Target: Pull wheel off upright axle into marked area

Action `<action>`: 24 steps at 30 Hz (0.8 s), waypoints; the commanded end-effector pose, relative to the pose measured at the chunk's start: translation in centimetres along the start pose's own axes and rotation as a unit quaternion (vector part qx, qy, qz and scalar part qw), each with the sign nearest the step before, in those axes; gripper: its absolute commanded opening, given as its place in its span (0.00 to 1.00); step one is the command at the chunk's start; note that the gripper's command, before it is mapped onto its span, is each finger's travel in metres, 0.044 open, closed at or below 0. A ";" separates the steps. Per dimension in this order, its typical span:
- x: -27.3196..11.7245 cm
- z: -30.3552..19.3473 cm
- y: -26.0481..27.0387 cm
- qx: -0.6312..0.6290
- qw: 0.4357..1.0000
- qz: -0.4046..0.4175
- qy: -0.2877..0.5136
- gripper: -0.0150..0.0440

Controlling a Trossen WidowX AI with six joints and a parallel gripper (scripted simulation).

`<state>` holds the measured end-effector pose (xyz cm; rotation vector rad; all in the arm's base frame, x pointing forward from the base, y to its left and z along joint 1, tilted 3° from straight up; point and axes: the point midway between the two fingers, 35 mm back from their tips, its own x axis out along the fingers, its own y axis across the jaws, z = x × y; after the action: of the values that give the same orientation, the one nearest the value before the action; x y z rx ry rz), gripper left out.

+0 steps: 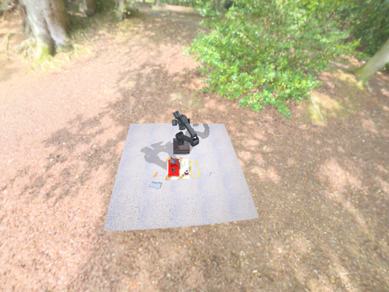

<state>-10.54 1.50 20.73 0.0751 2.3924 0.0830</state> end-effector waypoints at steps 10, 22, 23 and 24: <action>-0.2 -1.2 -3.4 0.054 0.995 -0.075 -0.030 0.76; -1.9 -1.5 -11.3 0.194 0.957 -0.164 -0.139 0.76; -2.1 -1.4 -12.0 0.205 0.953 -0.168 -0.150 0.76; -2.4 -1.2 -12.7 0.215 0.948 -0.172 -0.161 0.76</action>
<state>-10.72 -9.34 21.99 -0.1153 2.0982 -0.4977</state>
